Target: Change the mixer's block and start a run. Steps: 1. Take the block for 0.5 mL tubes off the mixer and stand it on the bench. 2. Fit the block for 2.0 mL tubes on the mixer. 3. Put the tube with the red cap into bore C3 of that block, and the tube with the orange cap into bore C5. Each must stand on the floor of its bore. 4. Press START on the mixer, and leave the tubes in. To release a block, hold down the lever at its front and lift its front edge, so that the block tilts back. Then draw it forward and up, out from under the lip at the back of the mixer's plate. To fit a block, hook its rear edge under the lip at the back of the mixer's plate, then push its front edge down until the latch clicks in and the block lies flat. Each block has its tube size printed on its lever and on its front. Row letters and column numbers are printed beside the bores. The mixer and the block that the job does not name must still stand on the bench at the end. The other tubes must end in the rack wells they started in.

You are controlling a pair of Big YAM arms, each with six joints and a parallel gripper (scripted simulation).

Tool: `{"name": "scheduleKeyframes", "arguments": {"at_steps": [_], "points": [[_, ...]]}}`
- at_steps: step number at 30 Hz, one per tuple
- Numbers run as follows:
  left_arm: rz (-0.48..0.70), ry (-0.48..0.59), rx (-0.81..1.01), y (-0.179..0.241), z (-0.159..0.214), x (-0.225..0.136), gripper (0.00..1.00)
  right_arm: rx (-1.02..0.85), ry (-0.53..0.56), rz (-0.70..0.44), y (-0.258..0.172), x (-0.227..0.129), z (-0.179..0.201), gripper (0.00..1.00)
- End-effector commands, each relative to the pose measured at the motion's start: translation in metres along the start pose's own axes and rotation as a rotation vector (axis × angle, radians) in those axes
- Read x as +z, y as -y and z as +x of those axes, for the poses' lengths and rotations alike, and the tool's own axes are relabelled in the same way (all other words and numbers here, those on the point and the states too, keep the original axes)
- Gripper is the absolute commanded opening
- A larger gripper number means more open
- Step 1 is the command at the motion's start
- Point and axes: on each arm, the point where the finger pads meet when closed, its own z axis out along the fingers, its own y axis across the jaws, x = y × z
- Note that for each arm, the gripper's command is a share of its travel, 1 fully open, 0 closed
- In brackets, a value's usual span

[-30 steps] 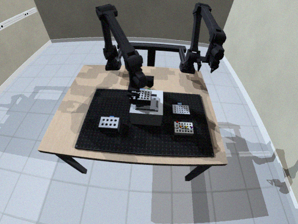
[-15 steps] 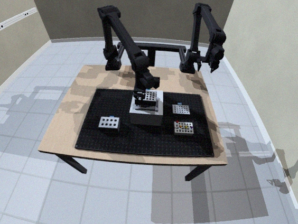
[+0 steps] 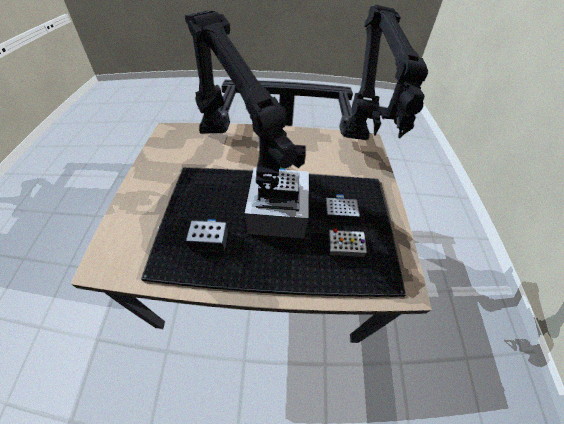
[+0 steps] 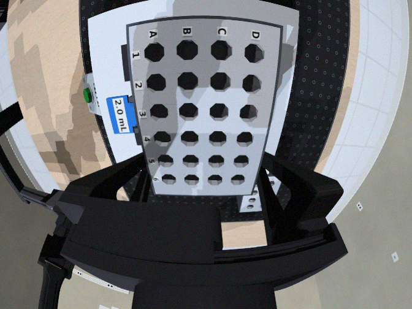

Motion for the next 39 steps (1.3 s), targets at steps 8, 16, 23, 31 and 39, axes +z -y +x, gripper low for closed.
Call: {"name": "scheduleKeyframes", "arguments": {"at_steps": [8,16,23,31,39], "points": [[-0.001,0.052,-0.013,-0.002,-0.014,-0.019,1.00,-0.008,0.118,0.148,0.037,-0.087,-0.022,0.00],[-0.002,0.059,-0.013,-0.002,-0.017,-0.022,1.00,-0.031,0.124,0.155,0.028,-0.091,-0.033,0.00],[-0.002,0.061,-0.012,-0.002,-0.017,-0.023,1.00,-0.015,0.123,0.154,0.033,-0.090,-0.027,0.00],[0.000,0.027,-0.009,-0.001,-0.007,-0.010,1.00,0.009,0.121,0.153,0.041,-0.089,-0.016,0.00],[0.002,0.002,-0.007,0.001,0.001,-0.001,1.00,0.011,0.121,0.153,0.042,-0.088,-0.016,0.00]]}}
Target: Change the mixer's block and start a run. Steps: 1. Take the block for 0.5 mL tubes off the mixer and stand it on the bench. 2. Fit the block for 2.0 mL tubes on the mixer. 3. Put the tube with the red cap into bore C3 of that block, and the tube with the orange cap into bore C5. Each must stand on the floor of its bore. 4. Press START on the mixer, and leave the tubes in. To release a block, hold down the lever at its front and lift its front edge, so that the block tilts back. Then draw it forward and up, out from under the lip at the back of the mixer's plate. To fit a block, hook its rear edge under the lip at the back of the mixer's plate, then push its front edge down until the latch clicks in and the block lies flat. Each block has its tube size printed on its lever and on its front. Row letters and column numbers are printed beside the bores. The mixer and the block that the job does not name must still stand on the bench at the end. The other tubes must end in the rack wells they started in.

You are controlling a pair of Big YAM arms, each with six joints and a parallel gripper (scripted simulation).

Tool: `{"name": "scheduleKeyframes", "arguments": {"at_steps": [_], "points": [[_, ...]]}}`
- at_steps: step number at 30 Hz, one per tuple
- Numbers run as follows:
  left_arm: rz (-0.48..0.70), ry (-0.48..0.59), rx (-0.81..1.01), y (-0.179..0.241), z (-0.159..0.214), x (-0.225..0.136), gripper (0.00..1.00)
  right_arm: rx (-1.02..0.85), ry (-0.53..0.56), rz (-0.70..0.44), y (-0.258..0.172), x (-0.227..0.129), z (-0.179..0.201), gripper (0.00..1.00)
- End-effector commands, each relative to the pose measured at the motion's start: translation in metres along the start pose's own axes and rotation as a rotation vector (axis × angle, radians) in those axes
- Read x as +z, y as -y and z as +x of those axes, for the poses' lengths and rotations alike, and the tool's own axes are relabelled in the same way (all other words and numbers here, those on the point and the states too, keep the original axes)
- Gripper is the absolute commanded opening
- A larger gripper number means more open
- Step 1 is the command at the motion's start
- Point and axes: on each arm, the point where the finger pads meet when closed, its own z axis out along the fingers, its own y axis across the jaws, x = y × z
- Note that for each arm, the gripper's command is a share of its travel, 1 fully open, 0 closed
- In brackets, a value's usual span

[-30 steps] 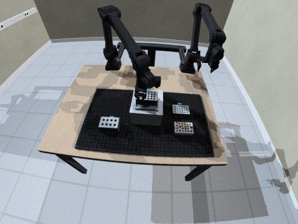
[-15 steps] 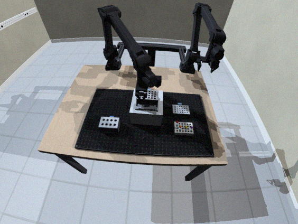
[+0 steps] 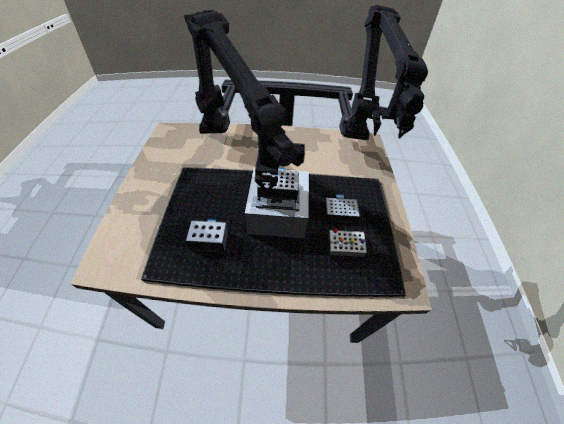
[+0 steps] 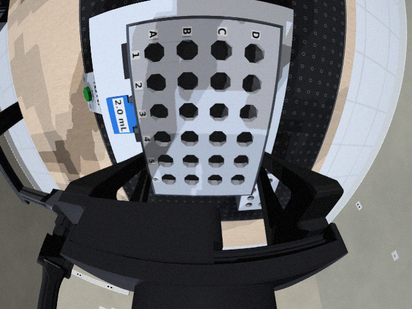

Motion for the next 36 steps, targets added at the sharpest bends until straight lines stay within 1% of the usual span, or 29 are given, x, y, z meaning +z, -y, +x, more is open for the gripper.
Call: {"name": "scheduleKeyframes", "arguments": {"at_steps": [1,9,18,22,25,26,28,32,33,36], "points": [[0.002,0.003,-0.007,0.001,0.001,-0.001,1.00,0.011,0.115,0.145,0.040,-0.082,-0.018,0.00],[0.000,0.038,-0.009,-0.001,-0.011,-0.014,1.00,-0.021,0.117,0.145,0.030,-0.083,-0.034,0.00],[-0.001,0.050,-0.009,-0.002,-0.014,-0.019,1.00,-0.024,0.117,0.144,0.029,-0.082,-0.035,0.00],[-0.001,0.054,-0.009,-0.002,-0.016,-0.021,1.00,-0.015,0.102,0.012,0.040,-0.062,-0.026,0.00],[-0.001,0.056,-0.009,-0.002,-0.016,-0.022,1.00,-0.005,0.088,-0.067,0.045,-0.050,-0.017,0.00],[-0.001,0.056,-0.009,-0.002,-0.016,-0.022,1.00,-0.002,0.086,-0.076,0.044,-0.049,-0.014,0.00],[-0.001,0.057,-0.009,-0.002,-0.017,-0.022,1.00,-0.001,0.077,-0.061,0.044,-0.047,-0.012,0.00],[-0.001,0.047,-0.008,-0.001,-0.014,-0.019,1.00,-0.010,0.079,-0.021,0.041,-0.060,-0.018,0.00],[0.000,0.043,-0.008,-0.001,-0.012,-0.017,1.00,-0.010,0.102,-0.023,0.039,-0.060,-0.021,0.00],[0.000,0.039,-0.007,-0.001,-0.011,-0.015,1.00,-0.010,0.102,-0.025,0.036,-0.061,-0.023,0.00]]}}
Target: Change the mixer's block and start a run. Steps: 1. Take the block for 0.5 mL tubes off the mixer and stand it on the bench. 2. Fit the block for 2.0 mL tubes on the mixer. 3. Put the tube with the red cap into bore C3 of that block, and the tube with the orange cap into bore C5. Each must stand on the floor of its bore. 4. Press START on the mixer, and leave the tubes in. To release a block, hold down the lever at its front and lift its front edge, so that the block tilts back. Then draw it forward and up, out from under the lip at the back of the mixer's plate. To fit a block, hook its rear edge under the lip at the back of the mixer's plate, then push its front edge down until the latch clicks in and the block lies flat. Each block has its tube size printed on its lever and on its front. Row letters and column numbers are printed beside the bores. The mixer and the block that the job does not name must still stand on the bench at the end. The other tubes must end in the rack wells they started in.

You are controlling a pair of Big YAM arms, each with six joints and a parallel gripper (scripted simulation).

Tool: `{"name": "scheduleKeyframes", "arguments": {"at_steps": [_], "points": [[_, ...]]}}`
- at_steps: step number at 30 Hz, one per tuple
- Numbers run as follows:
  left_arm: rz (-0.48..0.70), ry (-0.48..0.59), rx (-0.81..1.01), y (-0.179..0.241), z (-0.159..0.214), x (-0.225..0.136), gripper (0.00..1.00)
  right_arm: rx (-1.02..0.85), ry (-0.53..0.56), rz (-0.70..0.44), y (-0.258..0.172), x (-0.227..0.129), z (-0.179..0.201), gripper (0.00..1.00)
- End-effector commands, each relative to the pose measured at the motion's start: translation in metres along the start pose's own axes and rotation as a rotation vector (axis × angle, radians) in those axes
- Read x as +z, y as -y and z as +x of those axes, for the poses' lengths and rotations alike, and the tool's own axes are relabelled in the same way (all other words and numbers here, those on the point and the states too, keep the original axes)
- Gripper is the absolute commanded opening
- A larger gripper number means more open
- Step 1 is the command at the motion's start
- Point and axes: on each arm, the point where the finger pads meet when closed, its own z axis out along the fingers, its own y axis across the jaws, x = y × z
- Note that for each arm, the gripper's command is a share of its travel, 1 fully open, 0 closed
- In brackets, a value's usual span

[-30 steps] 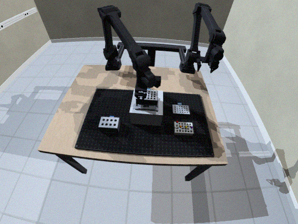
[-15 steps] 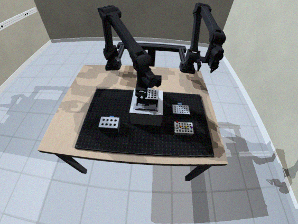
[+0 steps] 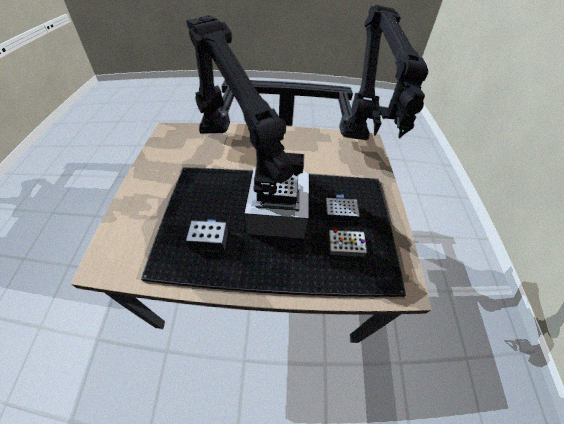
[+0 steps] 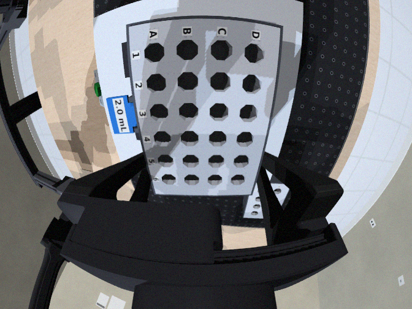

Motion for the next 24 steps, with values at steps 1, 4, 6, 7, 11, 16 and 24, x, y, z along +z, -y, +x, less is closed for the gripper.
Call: {"name": "scheduleKeyframes", "arguments": {"at_steps": [1,4,6,7,11,16,24], "points": [[0.000,0.032,-0.007,0.000,-0.009,-0.012,1.00,-0.022,0.109,0.130,0.012,-0.076,-0.026,0.00],[0.001,0.019,-0.006,0.000,-0.005,-0.008,1.00,-0.022,0.109,0.135,0.007,-0.075,-0.030,0.00],[0.002,0.011,-0.005,0.001,-0.002,-0.005,1.00,-0.018,0.099,0.135,0.005,-0.073,-0.029,0.00],[0.002,0.007,-0.005,0.001,-0.001,-0.003,1.00,-0.015,0.095,0.135,0.004,-0.072,-0.028,0.00],[0.003,-0.001,-0.004,0.001,0.001,-0.001,1.00,-0.024,0.087,0.106,-0.003,-0.068,-0.022,0.00],[0.002,0.012,-0.004,0.001,-0.003,-0.005,1.00,-0.022,0.082,0.096,-0.004,-0.064,-0.012,0.00],[0.000,0.034,-0.005,0.000,-0.010,-0.014,1.00,-0.011,0.107,0.124,0.011,-0.080,-0.009,0.00]]}}
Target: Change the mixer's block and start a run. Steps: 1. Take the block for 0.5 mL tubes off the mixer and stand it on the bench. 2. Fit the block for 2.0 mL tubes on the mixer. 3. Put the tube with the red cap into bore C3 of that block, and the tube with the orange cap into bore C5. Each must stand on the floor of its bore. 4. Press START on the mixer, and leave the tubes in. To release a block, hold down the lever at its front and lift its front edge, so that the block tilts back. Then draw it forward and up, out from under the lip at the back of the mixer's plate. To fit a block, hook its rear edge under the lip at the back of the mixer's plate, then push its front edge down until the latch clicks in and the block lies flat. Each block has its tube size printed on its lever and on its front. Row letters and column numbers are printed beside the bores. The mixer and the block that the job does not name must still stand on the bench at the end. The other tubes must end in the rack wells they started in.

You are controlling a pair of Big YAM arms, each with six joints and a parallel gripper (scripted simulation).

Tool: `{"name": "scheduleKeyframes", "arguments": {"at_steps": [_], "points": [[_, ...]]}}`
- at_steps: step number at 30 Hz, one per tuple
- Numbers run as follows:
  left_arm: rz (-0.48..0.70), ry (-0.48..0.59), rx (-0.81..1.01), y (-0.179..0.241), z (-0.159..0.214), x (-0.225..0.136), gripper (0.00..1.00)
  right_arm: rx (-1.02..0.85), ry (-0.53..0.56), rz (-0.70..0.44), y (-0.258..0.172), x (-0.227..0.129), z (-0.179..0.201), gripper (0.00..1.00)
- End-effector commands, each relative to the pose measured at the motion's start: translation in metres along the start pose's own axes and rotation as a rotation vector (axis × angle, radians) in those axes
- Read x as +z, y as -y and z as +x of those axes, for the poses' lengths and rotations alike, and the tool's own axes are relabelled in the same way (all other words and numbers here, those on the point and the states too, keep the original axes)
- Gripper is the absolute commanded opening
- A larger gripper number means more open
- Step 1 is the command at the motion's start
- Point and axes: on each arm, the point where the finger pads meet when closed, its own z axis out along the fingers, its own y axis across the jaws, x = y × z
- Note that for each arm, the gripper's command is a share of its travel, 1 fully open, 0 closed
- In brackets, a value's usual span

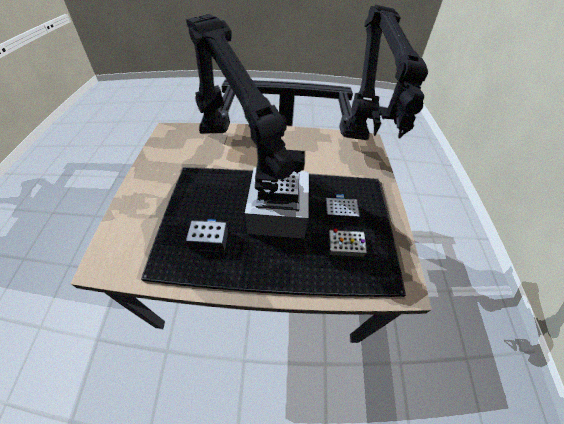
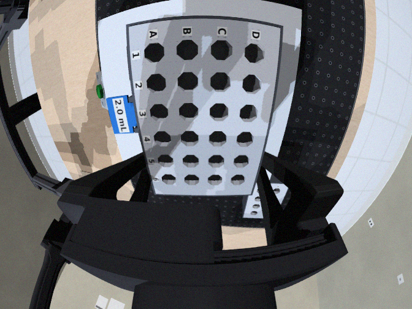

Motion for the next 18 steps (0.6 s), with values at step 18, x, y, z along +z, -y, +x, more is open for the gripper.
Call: {"name": "scheduleKeyframes", "arguments": {"at_steps": [18], "points": [[-0.001,0.052,-0.006,-0.001,-0.016,-0.022,1.00,-0.033,0.084,0.101,0.015,-0.051,-0.030,0.00]]}}
